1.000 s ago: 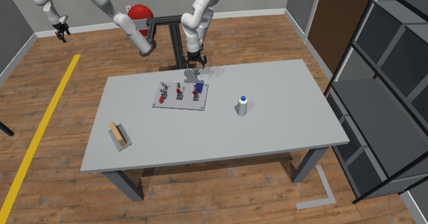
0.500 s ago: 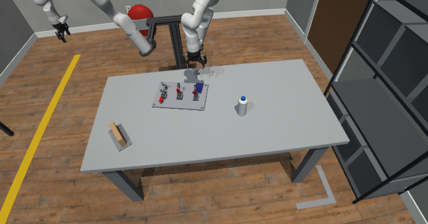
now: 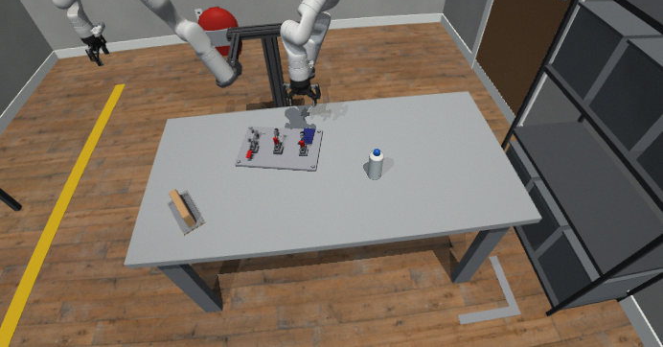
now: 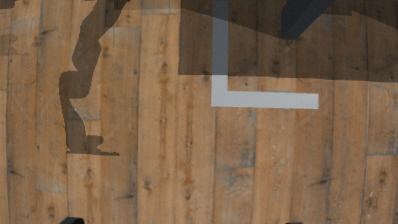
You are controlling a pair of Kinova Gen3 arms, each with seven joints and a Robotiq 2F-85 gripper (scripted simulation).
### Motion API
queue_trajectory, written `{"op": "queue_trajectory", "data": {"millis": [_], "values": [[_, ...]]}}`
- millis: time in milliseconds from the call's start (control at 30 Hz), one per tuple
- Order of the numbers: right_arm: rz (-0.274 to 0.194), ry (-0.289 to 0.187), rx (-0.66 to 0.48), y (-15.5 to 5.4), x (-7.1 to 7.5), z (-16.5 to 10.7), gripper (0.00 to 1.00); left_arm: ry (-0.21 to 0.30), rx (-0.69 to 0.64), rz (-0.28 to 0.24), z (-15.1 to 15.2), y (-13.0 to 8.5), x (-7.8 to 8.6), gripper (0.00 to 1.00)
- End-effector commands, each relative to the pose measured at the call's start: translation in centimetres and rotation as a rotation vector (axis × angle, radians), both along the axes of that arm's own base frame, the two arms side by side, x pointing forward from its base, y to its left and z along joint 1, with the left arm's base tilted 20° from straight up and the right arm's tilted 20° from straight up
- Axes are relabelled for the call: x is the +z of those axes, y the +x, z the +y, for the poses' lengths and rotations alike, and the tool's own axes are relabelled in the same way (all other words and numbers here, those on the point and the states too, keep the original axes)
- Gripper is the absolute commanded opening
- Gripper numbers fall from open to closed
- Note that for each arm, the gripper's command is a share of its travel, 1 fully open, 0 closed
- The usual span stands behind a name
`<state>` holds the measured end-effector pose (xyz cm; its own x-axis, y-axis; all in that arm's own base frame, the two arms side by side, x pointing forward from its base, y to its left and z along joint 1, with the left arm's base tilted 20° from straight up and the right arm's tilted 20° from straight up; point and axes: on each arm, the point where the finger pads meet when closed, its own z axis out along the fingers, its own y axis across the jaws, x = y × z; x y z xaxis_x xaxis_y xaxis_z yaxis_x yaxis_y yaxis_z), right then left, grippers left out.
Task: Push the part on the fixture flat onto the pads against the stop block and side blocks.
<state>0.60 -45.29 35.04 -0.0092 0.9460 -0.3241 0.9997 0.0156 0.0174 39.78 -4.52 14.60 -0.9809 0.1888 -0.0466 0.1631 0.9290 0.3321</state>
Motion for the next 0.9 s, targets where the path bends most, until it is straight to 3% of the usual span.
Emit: {"op": "queue_trajectory", "data": {"millis": [0,133,167,867], "values": [[-0.001,-0.002,0.0,-0.02,0.08,-0.02,1.0,0.0,-0.001,-0.001,-0.03,0.03,0.05,1.0],[-0.001,-0.002,0.0,-0.02,0.08,-0.02,1.0,0.0,-0.001,-0.001,-0.03,0.03,0.05,1.0],[-0.001,-0.002,0.0,-0.02,0.08,-0.02,1.0,0.0,-0.001,-0.001,-0.03,0.03,0.05,0.516],[-0.001,-0.002,0.0,-0.02,0.08,-0.02,1.0,0.0,-0.001,-0.001,-0.03,0.03,0.05,0.516]]}}
